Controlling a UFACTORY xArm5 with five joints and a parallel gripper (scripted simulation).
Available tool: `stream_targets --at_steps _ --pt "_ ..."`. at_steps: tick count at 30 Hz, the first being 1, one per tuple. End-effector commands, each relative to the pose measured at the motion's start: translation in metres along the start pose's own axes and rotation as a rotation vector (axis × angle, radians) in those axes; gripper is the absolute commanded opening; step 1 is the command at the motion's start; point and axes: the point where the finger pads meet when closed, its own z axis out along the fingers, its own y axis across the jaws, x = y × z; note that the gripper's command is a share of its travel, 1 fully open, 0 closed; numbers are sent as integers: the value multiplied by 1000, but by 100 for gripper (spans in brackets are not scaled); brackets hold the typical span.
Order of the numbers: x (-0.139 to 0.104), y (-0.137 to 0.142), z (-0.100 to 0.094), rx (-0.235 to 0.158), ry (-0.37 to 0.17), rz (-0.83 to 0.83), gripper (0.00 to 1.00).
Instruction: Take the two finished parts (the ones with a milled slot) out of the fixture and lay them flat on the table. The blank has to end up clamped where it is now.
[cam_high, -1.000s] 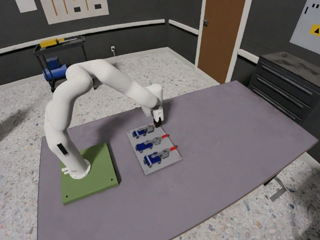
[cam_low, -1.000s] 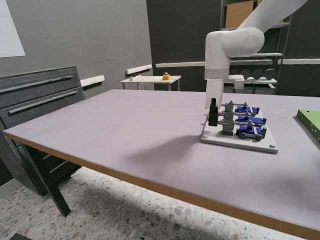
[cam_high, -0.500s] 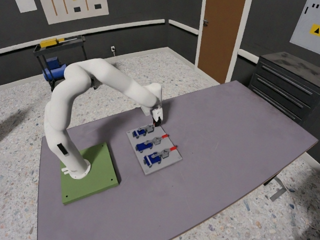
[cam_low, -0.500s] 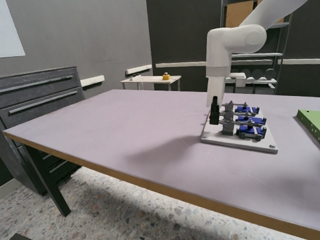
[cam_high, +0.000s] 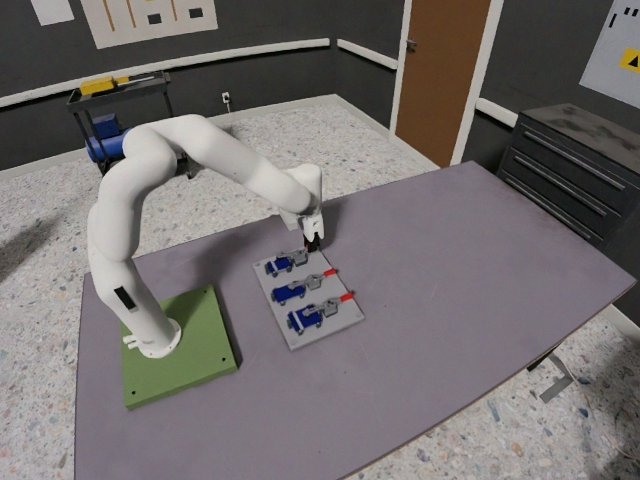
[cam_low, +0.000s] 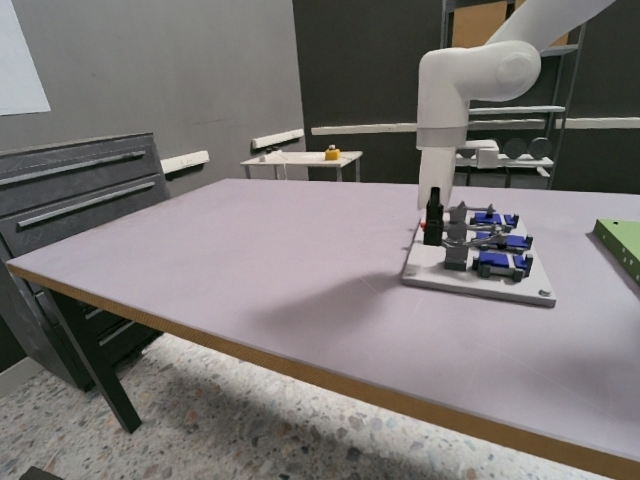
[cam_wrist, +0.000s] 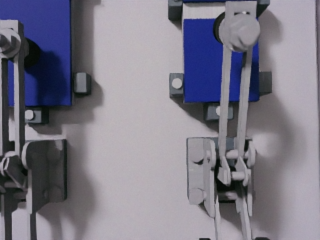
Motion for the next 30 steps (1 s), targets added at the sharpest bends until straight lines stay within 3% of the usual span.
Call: stream_targets --at_steps 1,30 --pt "2 0 -4 -1 -4 0 0" --pt "21 0 -13 -1 -4 0 0"
